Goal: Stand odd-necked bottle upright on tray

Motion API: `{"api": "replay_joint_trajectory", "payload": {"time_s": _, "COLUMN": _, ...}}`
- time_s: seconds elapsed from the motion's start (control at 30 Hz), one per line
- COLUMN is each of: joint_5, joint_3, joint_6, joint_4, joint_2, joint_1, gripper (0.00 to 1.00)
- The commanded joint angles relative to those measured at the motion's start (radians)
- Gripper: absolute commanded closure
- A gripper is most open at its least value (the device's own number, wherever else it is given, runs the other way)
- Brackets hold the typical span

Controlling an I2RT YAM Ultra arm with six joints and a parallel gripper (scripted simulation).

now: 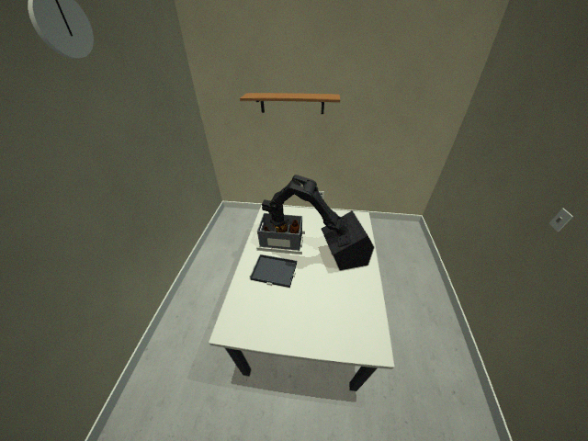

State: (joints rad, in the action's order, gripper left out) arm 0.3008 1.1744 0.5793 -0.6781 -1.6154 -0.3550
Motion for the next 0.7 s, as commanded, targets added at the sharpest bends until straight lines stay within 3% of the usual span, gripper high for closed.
{"api": "replay_joint_trajectory", "payload": {"time_s": 0.0, "joint_5": -0.012, "joint_3": 0.009, "joint_6": 0.004, "joint_4": 0.012, "joint_2": 0.012, "joint_1": -0.001, "gripper": 1.00}}
{"api": "replay_joint_trajectory", "payload": {"time_s": 0.57, "joint_5": -0.012, "joint_3": 0.009, "joint_6": 0.004, "joint_4": 0.012, "joint_2": 0.012, "joint_1": -0.001, "gripper": 1.00}}
{"api": "replay_joint_trajectory", "payload": {"time_s": 0.6, "joint_5": -0.012, "joint_3": 0.009, "joint_6": 0.004, "joint_4": 0.012, "joint_2": 0.012, "joint_1": -0.001, "gripper": 0.39}}
{"api": "replay_joint_trajectory", "payload": {"time_s": 0.67, "joint_5": -0.012, "joint_3": 0.009, "joint_6": 0.004, "joint_4": 0.012, "joint_2": 0.012, "joint_1": -0.001, "gripper": 0.39}}
